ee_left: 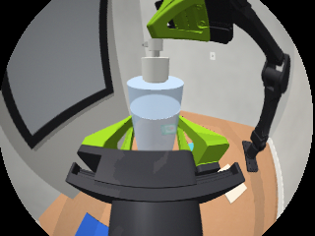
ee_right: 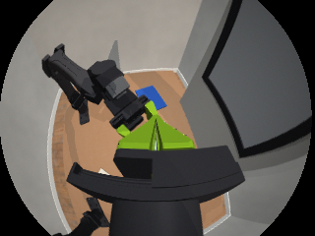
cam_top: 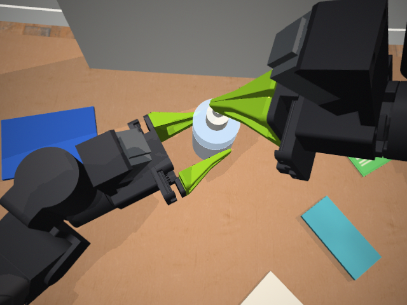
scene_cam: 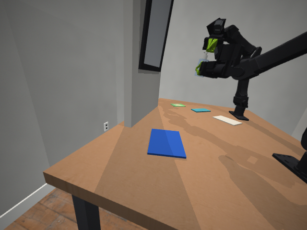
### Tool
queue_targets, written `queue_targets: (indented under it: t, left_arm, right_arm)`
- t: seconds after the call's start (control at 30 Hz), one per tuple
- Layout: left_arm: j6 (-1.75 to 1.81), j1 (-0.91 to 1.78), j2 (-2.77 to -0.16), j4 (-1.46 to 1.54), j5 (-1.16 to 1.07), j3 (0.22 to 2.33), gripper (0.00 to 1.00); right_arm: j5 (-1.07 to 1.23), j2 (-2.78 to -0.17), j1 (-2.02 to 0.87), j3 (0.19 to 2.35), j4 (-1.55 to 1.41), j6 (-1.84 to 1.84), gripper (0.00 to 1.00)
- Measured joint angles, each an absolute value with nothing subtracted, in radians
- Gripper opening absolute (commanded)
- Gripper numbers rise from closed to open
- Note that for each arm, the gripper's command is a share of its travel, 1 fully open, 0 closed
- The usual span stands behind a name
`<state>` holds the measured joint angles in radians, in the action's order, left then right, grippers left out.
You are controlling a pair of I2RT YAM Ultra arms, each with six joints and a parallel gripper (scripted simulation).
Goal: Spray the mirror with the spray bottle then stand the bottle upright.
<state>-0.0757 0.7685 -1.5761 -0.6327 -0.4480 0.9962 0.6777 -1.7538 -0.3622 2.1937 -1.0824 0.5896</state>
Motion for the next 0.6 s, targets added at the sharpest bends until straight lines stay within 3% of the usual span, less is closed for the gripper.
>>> queue_targets:
  t: [0.6]
  left_arm:
    - [-0.076,0.768,-1.576,-0.616,-0.448,0.996,0.00]
  right_arm:
    - [0.677,-1.740,-0.361,2.152,-1.054,0.590,0.00]
